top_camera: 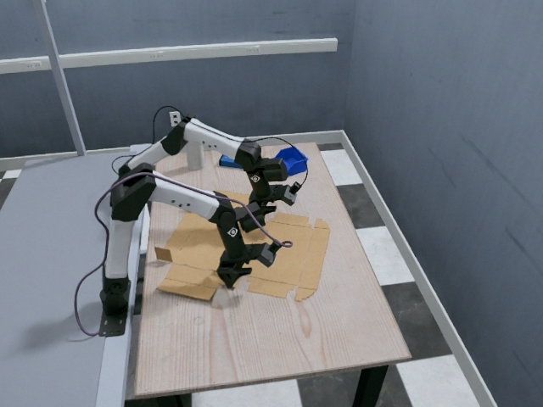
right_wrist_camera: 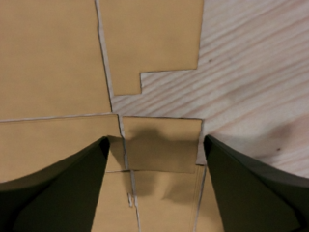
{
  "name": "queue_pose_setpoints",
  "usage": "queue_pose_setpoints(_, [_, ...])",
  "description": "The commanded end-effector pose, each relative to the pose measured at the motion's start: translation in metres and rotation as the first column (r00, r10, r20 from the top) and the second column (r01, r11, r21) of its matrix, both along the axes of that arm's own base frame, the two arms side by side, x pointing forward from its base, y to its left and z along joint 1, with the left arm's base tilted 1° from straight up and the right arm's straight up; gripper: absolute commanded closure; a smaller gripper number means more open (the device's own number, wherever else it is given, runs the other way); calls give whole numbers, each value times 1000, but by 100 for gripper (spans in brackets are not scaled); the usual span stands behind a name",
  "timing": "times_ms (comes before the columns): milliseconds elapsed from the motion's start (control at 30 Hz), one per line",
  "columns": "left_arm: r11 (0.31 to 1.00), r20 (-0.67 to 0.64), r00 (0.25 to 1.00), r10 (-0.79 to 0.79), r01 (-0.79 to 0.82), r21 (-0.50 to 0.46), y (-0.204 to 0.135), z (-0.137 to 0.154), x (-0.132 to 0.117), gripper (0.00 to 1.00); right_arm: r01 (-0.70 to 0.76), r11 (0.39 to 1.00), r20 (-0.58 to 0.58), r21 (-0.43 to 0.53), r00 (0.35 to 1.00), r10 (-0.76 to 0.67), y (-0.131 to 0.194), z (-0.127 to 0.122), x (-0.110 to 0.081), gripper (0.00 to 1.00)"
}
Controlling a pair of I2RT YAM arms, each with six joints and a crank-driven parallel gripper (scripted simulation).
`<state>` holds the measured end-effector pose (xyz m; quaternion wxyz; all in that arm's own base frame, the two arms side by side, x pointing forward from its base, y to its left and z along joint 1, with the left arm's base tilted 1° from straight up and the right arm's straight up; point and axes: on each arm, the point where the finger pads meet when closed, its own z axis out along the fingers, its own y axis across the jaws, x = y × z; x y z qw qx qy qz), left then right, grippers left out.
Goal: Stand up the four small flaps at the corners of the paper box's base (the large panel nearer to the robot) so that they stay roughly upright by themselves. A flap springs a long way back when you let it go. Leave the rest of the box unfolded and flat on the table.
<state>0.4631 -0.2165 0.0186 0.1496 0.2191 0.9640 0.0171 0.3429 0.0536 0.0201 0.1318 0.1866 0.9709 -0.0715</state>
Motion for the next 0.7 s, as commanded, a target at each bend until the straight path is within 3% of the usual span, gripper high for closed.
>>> queue_pose_setpoints(0, [999,-12,1000,19,-19,40,5,-22,-2,19,0,1000,9,31,1000,-1,-4,1,-4,19])
queue_pose_setpoints(233, [999,-12,1000,19,-19,40,5,-22,-2,19,-1,996,14,84,1000,0,-6,-4,-6,19])
queue_pose_setpoints(667, [999,-12,1000,19,-19,40,5,-22,-2,19,-10,986,71,169,998,-2,-6,12,-4,19])
